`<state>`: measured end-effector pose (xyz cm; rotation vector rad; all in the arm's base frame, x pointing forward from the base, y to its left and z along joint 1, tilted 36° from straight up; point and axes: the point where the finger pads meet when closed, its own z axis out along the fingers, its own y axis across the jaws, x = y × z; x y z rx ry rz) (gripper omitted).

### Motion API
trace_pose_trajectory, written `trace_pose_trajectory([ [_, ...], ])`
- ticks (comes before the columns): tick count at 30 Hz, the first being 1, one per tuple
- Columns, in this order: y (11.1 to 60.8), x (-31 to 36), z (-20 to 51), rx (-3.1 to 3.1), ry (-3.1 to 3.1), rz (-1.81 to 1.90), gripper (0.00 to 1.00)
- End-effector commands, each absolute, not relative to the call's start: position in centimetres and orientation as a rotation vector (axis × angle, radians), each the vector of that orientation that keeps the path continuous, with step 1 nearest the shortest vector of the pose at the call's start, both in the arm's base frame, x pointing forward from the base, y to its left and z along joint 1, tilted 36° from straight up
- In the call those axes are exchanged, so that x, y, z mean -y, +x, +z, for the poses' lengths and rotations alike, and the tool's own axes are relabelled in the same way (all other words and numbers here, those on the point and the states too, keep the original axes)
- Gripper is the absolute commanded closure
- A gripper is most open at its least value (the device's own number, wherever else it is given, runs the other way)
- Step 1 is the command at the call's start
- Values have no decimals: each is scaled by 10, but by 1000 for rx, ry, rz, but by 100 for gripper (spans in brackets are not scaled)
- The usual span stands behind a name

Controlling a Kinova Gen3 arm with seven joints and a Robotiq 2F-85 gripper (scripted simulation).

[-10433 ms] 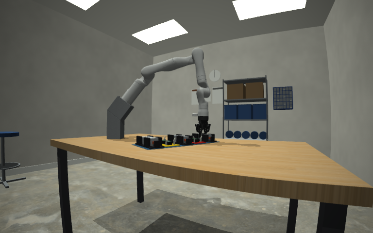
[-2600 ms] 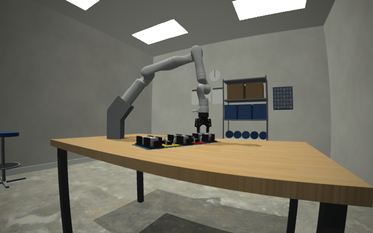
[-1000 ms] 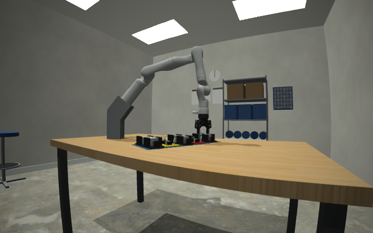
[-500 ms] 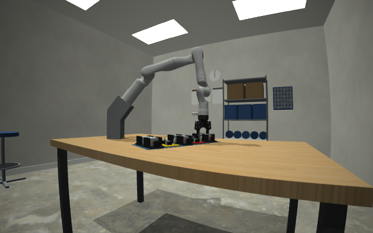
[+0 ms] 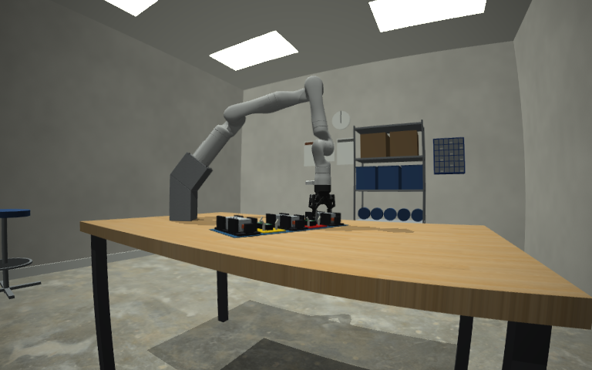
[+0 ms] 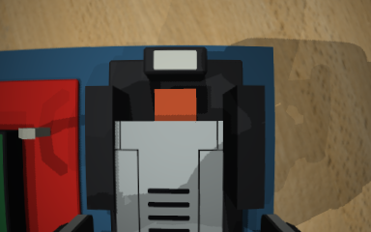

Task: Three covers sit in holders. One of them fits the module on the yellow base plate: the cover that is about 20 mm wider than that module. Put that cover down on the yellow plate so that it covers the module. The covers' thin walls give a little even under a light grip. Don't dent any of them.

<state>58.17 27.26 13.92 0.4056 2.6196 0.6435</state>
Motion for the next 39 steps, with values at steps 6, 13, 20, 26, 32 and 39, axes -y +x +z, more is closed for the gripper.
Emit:
trace_pose_trajectory([
  [6,583,-272,139,-2618,407,643,0],
  [13,586,-272,139,-2614,402,642,0],
  [20,587,-272,139,-2613,401,642,0],
  [26,584,-273,139,-2617,407,645,30],
  [32,584,-273,139,-2617,407,645,30],
  [39,584,-273,139,-2617,407,645,30],
])
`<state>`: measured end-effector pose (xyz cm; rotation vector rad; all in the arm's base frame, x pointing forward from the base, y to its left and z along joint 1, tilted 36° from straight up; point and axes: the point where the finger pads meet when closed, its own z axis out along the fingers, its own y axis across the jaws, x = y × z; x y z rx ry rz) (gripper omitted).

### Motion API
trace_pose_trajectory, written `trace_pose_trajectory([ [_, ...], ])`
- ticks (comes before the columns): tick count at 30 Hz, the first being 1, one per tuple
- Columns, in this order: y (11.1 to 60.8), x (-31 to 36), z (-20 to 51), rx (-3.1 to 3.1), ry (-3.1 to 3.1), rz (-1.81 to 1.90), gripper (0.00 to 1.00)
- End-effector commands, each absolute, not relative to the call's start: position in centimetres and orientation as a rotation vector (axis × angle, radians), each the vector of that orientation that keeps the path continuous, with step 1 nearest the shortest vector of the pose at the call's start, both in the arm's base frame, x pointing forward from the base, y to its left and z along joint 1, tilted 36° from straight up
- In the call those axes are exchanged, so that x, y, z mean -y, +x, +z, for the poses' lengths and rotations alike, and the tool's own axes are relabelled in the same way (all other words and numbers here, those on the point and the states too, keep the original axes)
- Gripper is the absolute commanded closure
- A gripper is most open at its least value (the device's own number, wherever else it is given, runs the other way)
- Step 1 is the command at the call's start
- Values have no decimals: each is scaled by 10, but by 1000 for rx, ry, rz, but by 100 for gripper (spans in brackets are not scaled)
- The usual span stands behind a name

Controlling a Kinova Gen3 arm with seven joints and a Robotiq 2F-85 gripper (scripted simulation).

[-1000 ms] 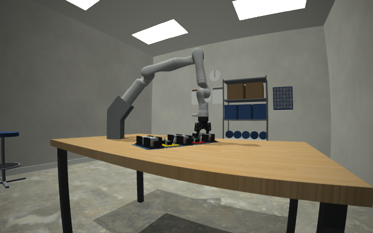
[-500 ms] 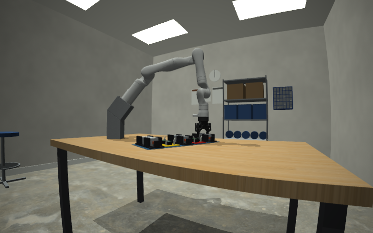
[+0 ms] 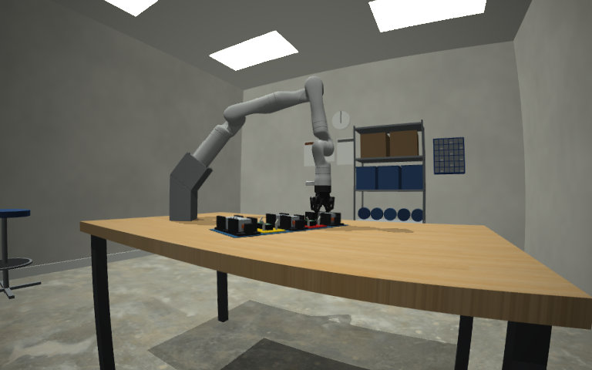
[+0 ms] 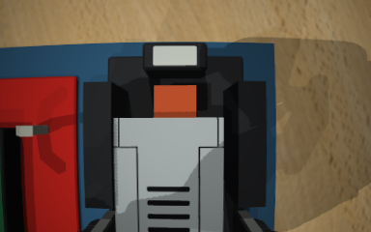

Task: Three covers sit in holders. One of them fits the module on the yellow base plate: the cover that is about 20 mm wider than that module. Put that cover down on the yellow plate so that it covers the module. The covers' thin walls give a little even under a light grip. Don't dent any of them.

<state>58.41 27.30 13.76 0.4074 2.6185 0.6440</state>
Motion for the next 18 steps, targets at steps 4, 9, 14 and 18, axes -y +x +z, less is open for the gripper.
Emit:
trace_pose_trajectory([
  [4,584,-273,139,-2617,407,645,30],
  [9,584,-273,139,-2617,407,645,30],
  [14,584,-273,139,-2617,407,645,30],
  [18,584,-273,139,-2617,407,645,100],
])
